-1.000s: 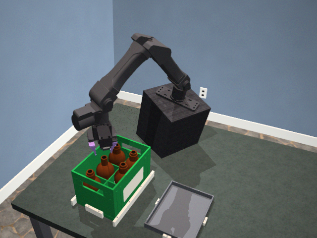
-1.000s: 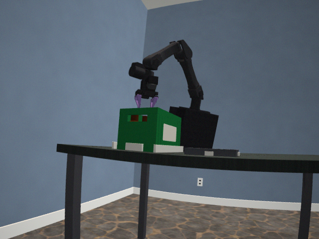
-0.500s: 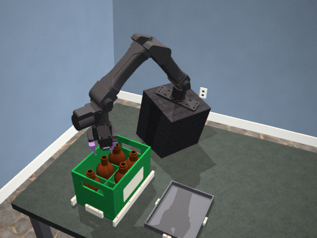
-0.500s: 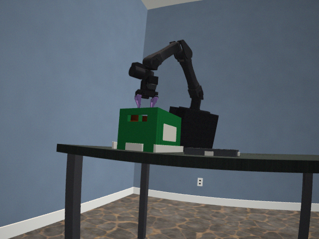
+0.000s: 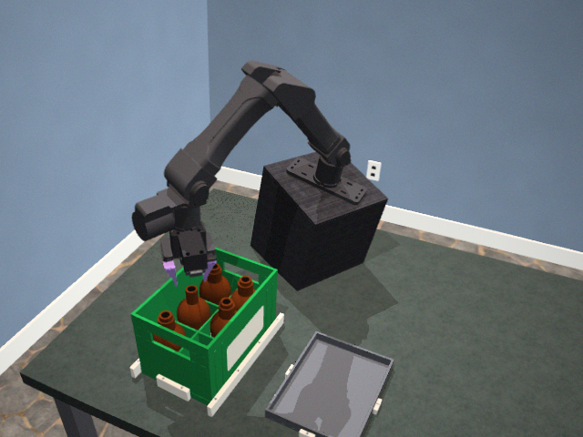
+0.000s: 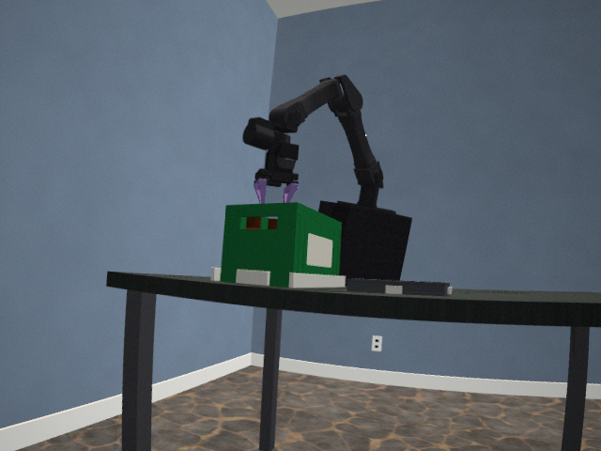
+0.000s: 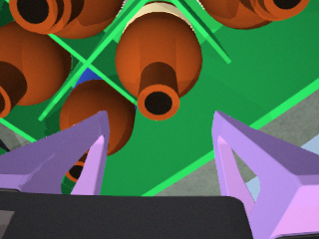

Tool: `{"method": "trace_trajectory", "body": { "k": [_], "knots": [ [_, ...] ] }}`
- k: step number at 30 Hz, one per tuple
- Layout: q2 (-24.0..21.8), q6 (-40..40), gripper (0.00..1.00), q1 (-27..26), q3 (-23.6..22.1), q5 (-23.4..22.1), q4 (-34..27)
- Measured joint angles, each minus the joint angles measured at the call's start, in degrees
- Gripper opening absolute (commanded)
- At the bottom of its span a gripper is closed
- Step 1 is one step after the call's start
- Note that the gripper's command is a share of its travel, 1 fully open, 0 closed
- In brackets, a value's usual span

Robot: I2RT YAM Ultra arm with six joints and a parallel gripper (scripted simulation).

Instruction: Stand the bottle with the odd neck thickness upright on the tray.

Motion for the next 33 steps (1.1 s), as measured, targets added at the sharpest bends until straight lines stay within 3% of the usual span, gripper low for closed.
{"method": "trace_trajectory", "body": {
  "k": [33],
  "knots": [
    [0.0,0.0,0.61,0.0,-0.8,0.0,0.1]
  ]
}}
